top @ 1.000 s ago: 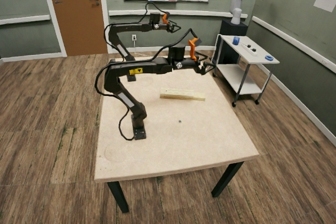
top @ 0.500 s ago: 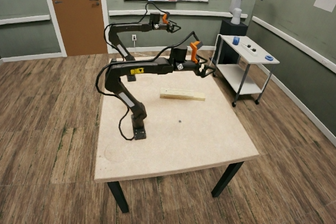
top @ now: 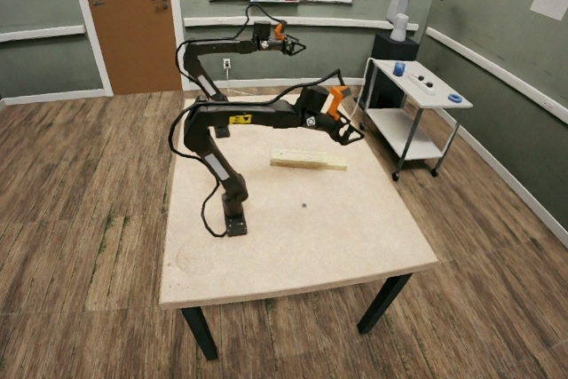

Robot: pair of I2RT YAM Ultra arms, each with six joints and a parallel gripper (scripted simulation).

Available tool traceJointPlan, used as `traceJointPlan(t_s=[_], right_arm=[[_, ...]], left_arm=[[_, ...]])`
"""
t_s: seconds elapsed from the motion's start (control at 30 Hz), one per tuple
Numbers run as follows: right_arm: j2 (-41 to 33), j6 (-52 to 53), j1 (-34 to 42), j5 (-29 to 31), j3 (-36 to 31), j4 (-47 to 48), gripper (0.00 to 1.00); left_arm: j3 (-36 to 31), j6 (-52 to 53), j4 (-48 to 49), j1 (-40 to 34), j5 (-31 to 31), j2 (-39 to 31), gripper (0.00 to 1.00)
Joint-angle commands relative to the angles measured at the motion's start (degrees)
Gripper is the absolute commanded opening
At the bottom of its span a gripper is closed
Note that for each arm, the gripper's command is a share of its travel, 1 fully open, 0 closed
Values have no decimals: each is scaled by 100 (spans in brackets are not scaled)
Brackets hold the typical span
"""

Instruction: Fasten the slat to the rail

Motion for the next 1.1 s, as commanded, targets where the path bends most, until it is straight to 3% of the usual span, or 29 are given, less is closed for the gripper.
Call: traceJointPlan(t_s=[0.0, 1.07], right_arm=[[164, -202, -60, -34, -53, -407, 100], [1151, -1097, -164, -35, -68, -2406, 100]], left_arm=[[29, 9, 108, 43, 53, -74, 100], [29, 9, 108, 43, 53, -74, 100]])
